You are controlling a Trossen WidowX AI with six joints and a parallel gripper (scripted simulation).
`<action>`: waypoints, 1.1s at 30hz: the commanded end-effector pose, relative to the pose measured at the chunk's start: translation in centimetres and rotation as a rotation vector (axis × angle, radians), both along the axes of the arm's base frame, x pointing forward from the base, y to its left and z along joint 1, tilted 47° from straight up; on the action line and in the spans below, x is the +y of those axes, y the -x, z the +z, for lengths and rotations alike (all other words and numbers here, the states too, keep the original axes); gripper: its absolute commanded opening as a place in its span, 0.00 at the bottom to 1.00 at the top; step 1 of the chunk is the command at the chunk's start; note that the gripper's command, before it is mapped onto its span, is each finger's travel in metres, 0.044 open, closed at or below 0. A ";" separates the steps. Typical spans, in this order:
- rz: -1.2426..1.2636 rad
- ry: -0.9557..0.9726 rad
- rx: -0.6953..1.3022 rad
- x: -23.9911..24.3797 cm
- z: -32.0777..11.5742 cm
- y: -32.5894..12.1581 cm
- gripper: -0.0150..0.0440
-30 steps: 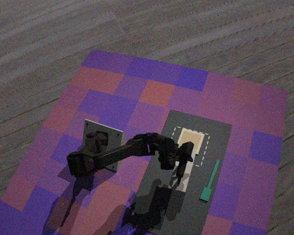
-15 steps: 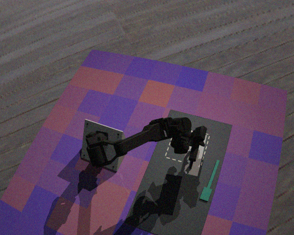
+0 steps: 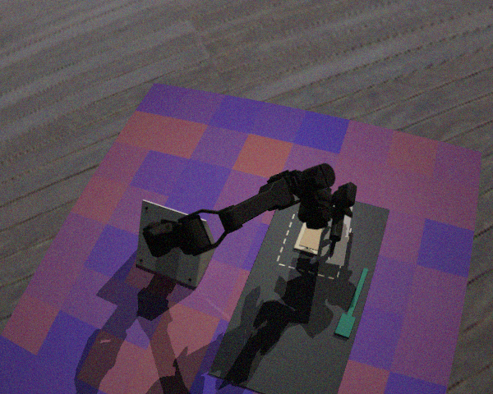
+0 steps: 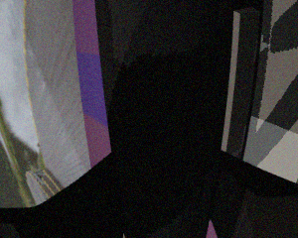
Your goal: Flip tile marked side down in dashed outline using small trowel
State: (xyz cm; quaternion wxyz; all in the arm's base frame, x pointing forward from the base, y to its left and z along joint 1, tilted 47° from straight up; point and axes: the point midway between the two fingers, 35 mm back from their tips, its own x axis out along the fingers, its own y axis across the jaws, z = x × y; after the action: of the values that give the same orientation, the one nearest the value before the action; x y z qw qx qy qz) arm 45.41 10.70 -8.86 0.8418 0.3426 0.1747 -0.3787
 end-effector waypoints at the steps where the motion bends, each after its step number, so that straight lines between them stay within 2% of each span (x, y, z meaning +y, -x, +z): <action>1: 0.000 -0.002 -0.015 1.7 -1.4 -0.2 0.25; 28: -0.014 0.029 -0.095 9.4 -15.3 3.9 0.25; 33: -0.015 0.039 -0.074 8.7 -15.2 3.7 0.25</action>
State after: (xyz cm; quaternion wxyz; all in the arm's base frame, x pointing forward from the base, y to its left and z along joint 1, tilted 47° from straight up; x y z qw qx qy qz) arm 40.88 19.84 -24.97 0.8525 0.3407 0.1370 -0.3720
